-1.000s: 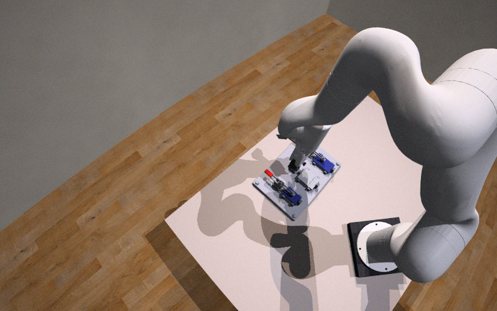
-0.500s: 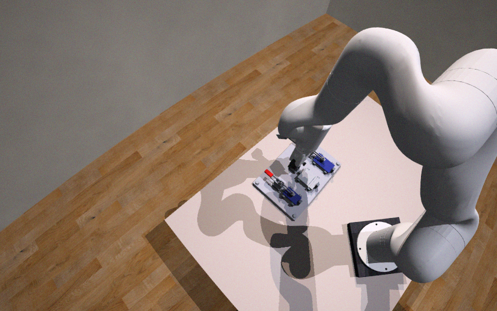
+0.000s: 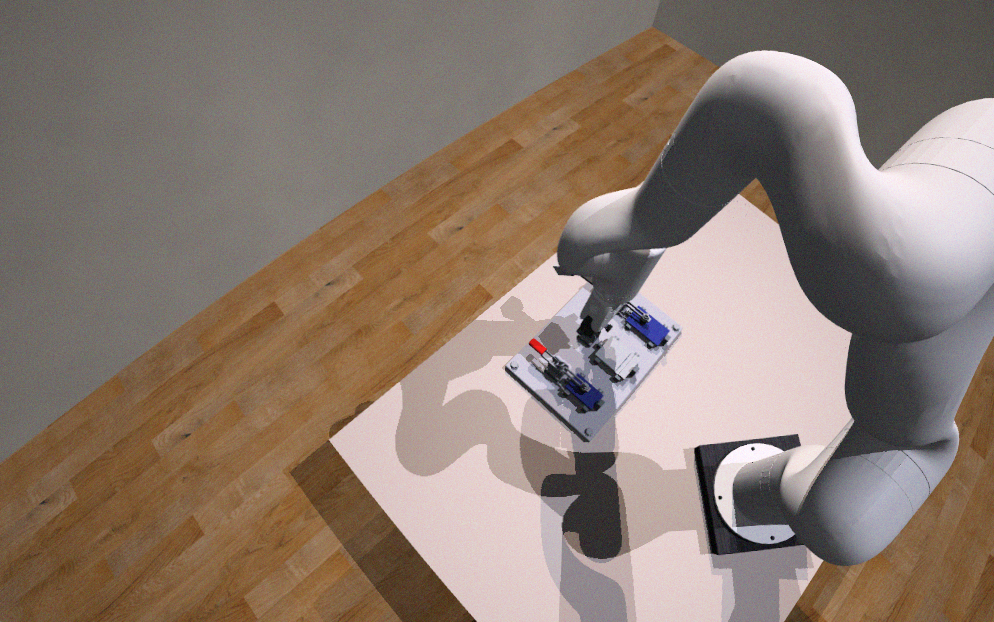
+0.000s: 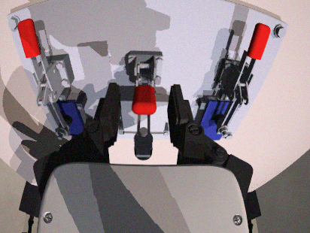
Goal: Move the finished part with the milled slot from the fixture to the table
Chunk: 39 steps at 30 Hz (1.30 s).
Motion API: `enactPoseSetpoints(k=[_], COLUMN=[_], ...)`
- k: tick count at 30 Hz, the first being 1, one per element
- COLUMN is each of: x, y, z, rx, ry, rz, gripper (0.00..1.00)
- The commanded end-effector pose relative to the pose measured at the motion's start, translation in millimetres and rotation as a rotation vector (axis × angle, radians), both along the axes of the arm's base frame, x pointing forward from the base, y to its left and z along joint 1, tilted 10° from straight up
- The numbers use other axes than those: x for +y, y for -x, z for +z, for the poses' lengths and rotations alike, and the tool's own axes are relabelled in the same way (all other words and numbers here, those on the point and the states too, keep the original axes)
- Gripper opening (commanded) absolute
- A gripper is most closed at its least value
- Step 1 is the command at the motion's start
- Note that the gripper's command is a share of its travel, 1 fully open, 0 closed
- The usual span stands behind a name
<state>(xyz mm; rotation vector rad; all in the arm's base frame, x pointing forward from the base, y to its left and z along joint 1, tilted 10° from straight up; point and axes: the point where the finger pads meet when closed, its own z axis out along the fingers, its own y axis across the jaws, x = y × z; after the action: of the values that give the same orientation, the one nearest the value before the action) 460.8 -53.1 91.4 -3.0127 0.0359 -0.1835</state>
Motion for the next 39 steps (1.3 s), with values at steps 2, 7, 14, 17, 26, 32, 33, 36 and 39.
enactPoseSetpoints(k=[2,7,14,17,26,32,33,36,39], x=[-2,-3,-5,-5,-5,-5,-5,-5,-5], y=[1,2,4,4,4,4,4,4,4], z=[18,27,40,40,40,40,40,40,40], rx=[0.000,0.000,0.000,0.000,0.000,0.001,0.001,0.001,0.001], ry=[0.001,0.001,0.001,0.001,0.001,0.002,0.002,0.001,0.001], rz=[0.000,0.000,0.000,0.000,0.000,0.000,0.000,0.000,0.000], gripper=[0.47,0.47,0.47,0.47,0.47,0.47,0.47,1.00,1.00])
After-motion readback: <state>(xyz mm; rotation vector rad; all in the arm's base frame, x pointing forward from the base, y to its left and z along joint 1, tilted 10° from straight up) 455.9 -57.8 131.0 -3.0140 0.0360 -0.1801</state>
